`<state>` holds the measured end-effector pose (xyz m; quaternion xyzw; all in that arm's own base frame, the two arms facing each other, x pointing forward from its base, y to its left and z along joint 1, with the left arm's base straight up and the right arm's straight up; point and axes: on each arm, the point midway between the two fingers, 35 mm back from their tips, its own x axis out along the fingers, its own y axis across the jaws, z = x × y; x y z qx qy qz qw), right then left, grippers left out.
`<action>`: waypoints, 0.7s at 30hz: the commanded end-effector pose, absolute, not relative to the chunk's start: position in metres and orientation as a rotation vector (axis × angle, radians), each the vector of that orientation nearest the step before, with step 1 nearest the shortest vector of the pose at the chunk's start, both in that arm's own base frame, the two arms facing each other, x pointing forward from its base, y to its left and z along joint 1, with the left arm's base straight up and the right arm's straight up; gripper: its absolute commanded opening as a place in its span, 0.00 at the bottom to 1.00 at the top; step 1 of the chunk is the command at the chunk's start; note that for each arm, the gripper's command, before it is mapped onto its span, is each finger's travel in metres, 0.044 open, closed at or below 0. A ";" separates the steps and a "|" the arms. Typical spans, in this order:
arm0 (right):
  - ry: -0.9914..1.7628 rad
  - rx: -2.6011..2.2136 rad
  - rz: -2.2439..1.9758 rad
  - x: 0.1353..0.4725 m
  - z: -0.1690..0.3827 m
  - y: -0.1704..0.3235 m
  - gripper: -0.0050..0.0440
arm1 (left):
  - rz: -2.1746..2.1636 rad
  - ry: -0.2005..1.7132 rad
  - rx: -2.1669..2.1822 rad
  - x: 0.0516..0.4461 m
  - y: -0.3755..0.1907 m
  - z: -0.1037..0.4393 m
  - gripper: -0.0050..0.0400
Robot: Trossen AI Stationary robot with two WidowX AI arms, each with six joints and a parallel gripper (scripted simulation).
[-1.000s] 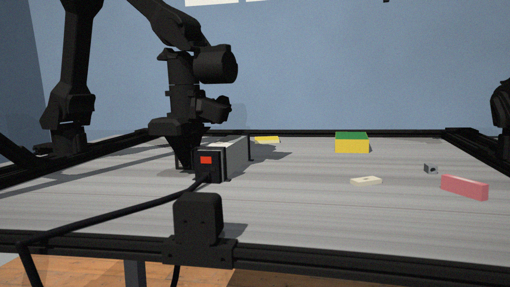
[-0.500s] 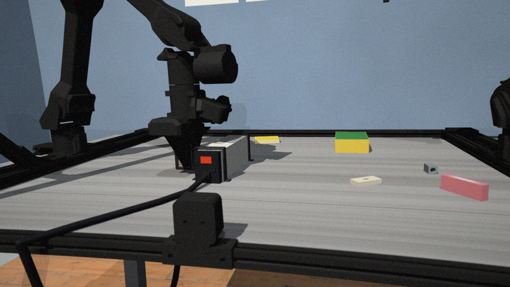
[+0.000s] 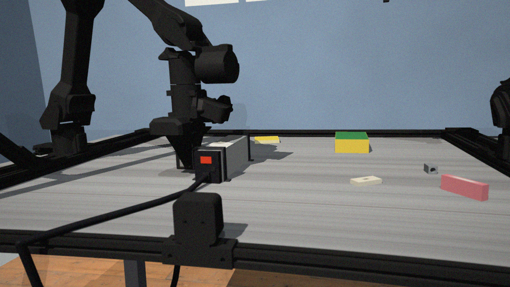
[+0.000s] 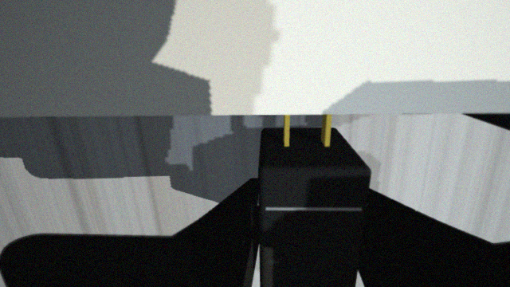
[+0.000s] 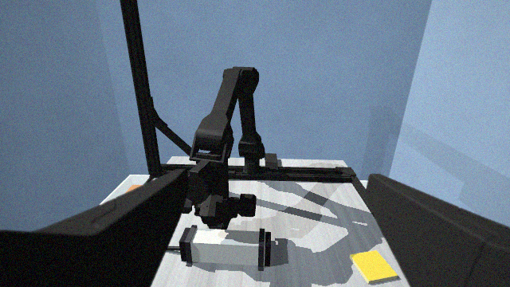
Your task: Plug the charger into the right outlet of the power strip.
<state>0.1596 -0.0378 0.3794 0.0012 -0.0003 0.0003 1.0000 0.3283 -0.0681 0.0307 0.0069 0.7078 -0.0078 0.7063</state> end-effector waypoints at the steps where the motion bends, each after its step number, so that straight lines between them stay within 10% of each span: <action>1: -0.002 -0.004 0.000 0.159 0.382 -0.037 0.92 | -0.022 1.544 0.011 0.338 -0.067 0.037 0.00; 21: -0.002 -0.004 0.000 0.159 0.382 -0.037 0.92 | -0.022 1.544 0.011 0.339 -0.070 0.038 0.00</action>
